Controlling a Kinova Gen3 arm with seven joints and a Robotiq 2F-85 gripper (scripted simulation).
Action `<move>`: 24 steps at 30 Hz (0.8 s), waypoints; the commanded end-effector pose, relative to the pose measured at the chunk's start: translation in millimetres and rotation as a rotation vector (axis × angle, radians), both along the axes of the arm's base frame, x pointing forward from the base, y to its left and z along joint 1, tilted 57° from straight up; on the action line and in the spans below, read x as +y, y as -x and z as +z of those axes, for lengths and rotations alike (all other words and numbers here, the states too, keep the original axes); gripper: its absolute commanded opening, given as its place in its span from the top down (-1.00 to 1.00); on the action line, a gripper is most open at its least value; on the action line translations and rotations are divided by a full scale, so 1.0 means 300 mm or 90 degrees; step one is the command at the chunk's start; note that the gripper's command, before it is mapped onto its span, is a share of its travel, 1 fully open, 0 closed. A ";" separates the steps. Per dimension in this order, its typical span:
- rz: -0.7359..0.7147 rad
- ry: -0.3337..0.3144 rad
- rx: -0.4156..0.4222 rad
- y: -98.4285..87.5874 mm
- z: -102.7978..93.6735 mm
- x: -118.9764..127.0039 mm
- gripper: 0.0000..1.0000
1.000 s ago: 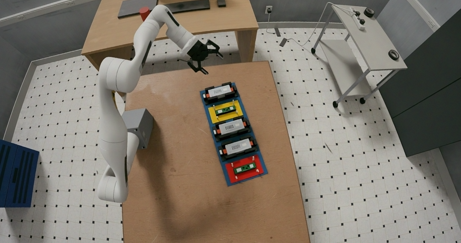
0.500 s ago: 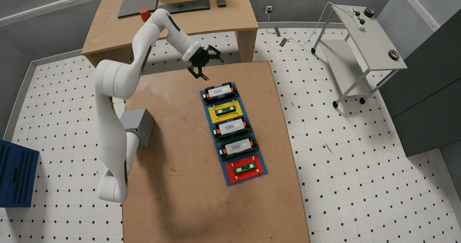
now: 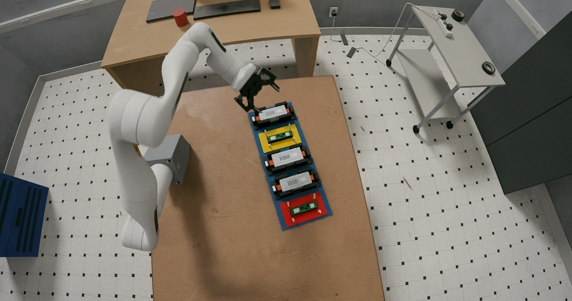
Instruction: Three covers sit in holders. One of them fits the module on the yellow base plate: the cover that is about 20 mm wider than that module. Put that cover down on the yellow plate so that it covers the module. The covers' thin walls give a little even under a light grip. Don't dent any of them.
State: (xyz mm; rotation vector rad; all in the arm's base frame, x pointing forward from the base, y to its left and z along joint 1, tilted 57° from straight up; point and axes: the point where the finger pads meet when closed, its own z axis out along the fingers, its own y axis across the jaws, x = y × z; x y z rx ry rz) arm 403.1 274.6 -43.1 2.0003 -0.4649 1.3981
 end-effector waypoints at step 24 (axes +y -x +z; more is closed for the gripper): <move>0.003 0.051 0.202 -0.032 0.262 -0.167 -1.00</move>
